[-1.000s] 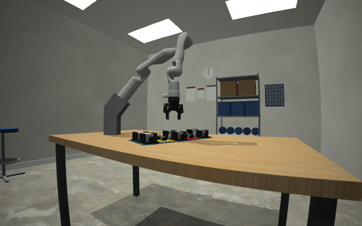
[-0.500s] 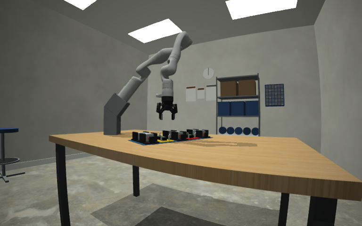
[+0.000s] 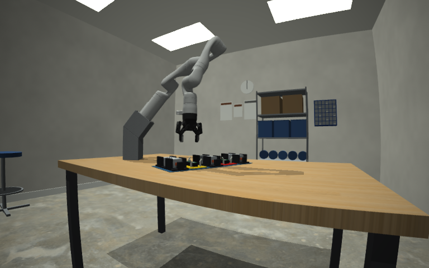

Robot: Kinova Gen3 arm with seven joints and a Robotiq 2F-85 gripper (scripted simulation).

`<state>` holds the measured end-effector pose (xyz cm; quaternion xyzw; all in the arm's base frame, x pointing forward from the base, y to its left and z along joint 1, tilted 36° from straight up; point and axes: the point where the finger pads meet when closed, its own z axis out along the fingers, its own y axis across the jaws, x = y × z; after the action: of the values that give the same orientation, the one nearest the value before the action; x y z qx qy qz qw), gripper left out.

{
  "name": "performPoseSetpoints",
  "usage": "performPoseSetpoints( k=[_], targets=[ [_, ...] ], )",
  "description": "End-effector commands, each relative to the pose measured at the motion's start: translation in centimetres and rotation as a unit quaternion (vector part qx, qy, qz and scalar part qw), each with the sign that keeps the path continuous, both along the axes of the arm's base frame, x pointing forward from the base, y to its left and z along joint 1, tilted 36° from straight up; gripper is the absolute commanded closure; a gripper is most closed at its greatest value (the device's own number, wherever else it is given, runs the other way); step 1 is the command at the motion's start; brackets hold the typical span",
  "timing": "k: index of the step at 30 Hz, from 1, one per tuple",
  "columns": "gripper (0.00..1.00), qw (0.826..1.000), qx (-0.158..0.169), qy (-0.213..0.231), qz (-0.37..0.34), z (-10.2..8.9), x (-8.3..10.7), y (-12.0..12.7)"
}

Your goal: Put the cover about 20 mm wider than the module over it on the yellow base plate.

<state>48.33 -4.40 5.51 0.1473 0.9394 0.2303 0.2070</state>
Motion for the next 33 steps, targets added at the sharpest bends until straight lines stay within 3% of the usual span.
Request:
performPoseSetpoints(
  k=[1,10,17,27,33],
  targets=[
    [0.0,1.0,0.0,-0.001,0.0,-0.2,-0.1,-0.6],
    [0.0,1.0,-0.001,-0.003,0.002,-3.0,-1.0,-5.1],
    [0.0,1.0,-0.001,-0.003,0.002,-3.0,-1.0,-5.1],
    [0.0,1.0,-0.001,-0.003,0.002,-5.9,-2.0,-9.9],
    [0.0,1.0,-0.001,-0.003,0.002,-5.9,-2.0,-9.9]
  ],
)
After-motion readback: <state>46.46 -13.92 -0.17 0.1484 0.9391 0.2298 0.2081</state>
